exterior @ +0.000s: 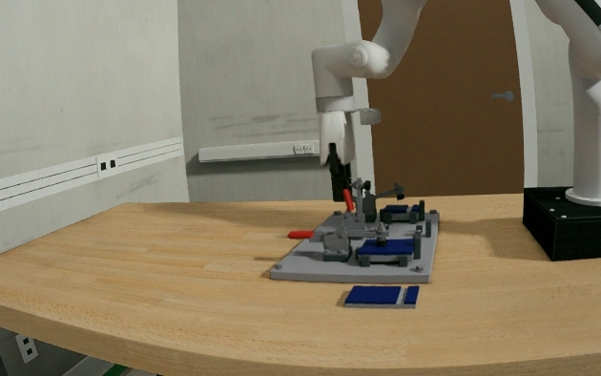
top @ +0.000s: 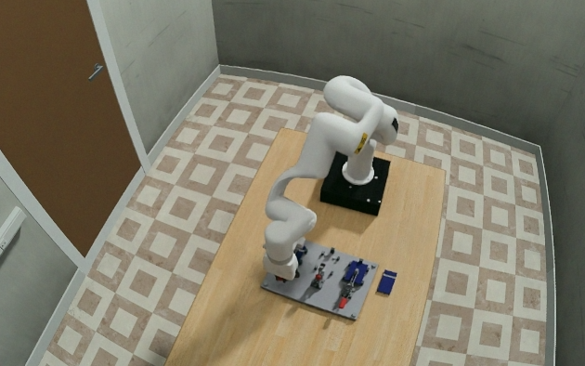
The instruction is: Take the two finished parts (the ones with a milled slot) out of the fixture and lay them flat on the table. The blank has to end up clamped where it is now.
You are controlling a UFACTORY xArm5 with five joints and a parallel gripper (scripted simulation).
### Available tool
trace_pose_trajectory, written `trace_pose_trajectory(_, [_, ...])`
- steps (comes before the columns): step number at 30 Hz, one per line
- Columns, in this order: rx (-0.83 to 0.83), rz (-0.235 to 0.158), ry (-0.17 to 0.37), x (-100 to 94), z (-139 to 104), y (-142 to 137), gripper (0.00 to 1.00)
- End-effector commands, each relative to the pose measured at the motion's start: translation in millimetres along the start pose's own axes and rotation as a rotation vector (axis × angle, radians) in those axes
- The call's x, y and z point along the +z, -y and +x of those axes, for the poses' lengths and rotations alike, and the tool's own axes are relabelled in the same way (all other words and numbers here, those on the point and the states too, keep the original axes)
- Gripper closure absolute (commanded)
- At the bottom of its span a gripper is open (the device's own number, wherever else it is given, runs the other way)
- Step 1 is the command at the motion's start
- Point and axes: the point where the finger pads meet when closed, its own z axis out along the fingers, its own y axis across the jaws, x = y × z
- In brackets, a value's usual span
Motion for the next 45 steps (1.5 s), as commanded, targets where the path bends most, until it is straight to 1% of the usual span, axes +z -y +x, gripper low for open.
trace_pose_trajectory(1, [0.0,0.001,0.004,-4.3,0.8,0.1,1.0])
trace_pose_trajectory(22, [0.0,0.001,0.004,-13.3,15.4,0.1,1.0])
trace_pose_trajectory(45, [0.0,0.001,0.004,-16.1,28.2,0.2,1.0])
